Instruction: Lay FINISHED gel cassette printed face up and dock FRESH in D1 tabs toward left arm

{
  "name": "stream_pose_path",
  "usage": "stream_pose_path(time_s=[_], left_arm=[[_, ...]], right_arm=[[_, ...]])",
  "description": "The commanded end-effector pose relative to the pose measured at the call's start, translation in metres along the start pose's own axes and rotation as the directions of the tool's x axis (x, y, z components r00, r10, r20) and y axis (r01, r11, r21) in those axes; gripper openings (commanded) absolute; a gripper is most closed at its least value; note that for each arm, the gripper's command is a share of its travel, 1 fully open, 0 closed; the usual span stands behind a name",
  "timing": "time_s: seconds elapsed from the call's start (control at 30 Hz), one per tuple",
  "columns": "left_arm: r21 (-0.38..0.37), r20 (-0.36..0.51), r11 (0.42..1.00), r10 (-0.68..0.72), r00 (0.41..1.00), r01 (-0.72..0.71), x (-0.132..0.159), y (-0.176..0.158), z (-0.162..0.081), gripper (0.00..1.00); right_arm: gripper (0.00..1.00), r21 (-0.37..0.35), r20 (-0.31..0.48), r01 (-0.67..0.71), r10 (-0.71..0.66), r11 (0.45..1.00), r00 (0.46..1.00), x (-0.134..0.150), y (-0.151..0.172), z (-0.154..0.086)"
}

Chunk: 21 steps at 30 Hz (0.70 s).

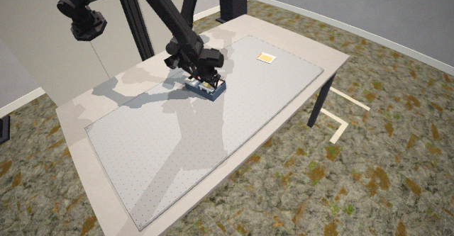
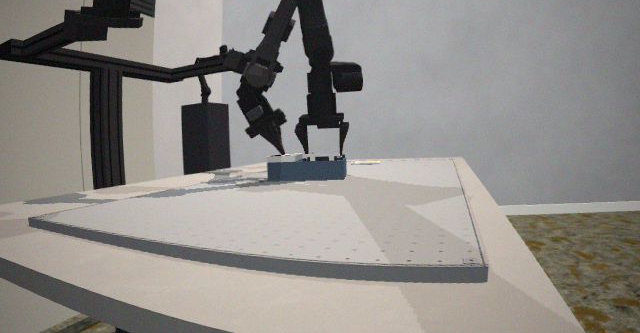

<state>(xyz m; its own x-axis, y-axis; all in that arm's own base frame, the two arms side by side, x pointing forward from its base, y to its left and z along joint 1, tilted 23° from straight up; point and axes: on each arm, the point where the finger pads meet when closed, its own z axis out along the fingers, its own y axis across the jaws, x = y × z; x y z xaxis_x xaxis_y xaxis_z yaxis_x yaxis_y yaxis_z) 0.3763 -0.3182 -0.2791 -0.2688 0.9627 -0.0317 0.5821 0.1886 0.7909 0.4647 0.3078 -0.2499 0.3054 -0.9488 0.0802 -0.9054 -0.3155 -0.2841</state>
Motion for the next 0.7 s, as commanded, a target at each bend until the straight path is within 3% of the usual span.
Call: stream_pose_path(time_s=[0.0, 0.67], left_arm=[[0.073, -0.072, 0.995, 0.067, 0.995, -0.062, 0.0477, -0.0494, 0.0329, 0.00], [0.073, -0.072, 0.995, 0.067, 0.995, -0.062, 0.0477, -0.0494, 0.0329, 0.00]], right_arm=[[0.00, 0.035, 0.043, 0.015, -0.017, 0.999, 0.999, -0.0150, -0.0061, 0.0078], [0.00, 0.037, 0.076, 0.014, -0.017, 0.999, 0.997, -0.0139, -0.0055, 0.0100]])
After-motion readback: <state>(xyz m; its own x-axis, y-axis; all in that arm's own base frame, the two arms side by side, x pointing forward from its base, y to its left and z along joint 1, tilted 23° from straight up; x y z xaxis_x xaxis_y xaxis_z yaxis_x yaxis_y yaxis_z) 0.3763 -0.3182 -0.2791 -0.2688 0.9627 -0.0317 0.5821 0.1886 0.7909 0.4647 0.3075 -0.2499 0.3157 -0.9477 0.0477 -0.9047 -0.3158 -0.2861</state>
